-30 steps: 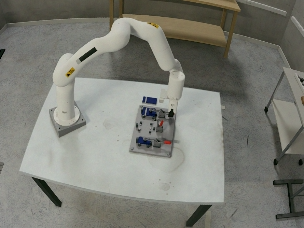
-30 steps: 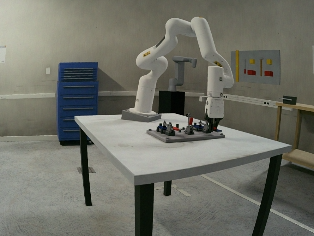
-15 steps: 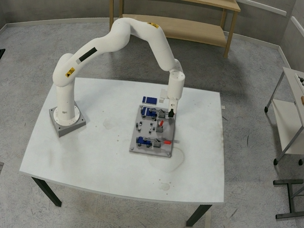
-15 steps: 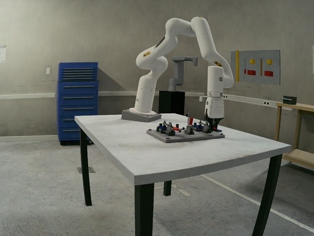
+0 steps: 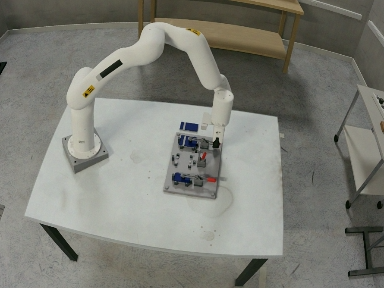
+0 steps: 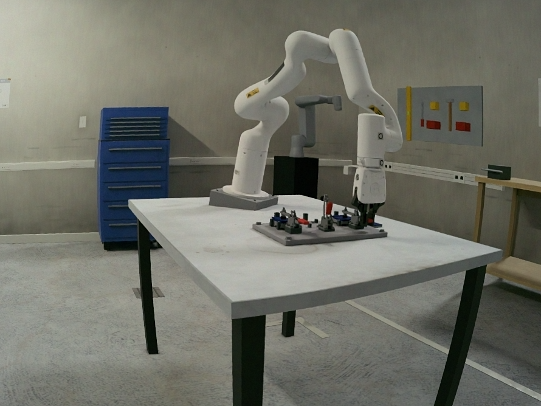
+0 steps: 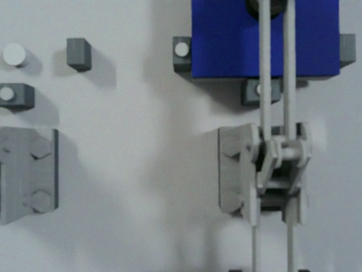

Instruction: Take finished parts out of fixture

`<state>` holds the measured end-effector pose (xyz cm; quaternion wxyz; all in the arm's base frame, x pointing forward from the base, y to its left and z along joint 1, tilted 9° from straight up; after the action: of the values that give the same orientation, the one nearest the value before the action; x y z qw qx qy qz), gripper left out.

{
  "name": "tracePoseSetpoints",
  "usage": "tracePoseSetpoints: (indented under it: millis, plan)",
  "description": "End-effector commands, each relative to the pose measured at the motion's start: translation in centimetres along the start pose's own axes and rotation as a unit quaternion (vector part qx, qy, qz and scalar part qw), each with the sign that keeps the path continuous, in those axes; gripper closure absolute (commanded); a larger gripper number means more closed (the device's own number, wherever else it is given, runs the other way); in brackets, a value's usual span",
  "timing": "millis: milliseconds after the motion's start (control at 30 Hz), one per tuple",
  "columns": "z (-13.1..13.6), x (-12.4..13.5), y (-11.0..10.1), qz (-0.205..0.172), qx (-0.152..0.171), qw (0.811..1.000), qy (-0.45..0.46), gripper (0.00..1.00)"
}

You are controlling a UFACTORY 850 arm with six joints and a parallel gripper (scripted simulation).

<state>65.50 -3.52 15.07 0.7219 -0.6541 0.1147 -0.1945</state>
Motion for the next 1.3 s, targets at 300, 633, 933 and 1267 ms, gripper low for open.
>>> tracePoseSetpoints:
  millis: [300,633,933,1267]
  plan:
    - [0.0,0.0,-0.4,0.0,0.0,1.0,0.0,1.0]
    - [0.0,-0.2,-0.8,0.0,0.0,1.0,0.0,1.0]
    - [-0.1,-0.5,-1.3,0.0,0.0,1.0,0.0,1.0]
    - [-0.2,-0.9,-1.9,0.0,0.0,1.0,0.0,1.0]
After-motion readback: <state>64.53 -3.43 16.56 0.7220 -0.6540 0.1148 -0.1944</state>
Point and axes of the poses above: the point where the finger pads meet when closed, its own y axis out along the fingers, its own z axis across the jaws, x = y × z, the point moved 6 cm from there along -y, back along the fingers, and after that the axes turned 11 degrees about y, right-handed, at the moved point
